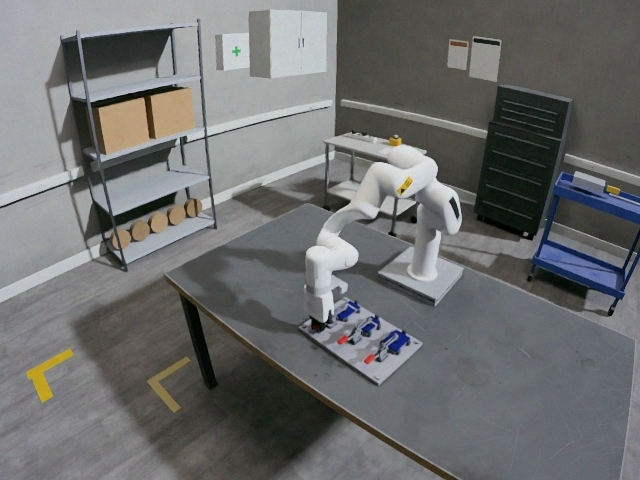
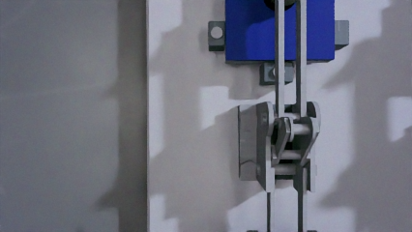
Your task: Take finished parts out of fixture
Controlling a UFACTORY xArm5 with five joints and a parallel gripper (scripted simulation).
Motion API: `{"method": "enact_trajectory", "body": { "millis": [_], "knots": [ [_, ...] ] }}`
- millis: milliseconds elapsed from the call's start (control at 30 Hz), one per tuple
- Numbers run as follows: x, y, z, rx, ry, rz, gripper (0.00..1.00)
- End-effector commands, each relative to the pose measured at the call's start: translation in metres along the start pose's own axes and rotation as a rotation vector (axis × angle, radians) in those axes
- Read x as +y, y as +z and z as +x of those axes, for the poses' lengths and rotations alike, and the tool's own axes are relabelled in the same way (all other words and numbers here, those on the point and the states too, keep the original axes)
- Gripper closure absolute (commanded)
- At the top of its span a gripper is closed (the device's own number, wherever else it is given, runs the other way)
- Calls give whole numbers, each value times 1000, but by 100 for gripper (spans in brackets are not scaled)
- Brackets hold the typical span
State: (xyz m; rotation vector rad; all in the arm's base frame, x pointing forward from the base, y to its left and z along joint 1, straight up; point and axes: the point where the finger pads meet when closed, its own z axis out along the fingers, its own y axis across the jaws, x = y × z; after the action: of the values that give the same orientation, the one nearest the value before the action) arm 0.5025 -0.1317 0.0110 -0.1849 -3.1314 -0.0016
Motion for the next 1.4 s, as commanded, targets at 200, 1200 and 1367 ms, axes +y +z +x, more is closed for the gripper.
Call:
{"method": "enact_trajectory", "body": {
  "millis": [200,1200,1367],
  "knots": [
    [0,-4,-1,-4,0,1,100],
    [0,-17,7,-4,0,1,100],
    [0,-20,10,-4,0,1,100]
  ]
}}
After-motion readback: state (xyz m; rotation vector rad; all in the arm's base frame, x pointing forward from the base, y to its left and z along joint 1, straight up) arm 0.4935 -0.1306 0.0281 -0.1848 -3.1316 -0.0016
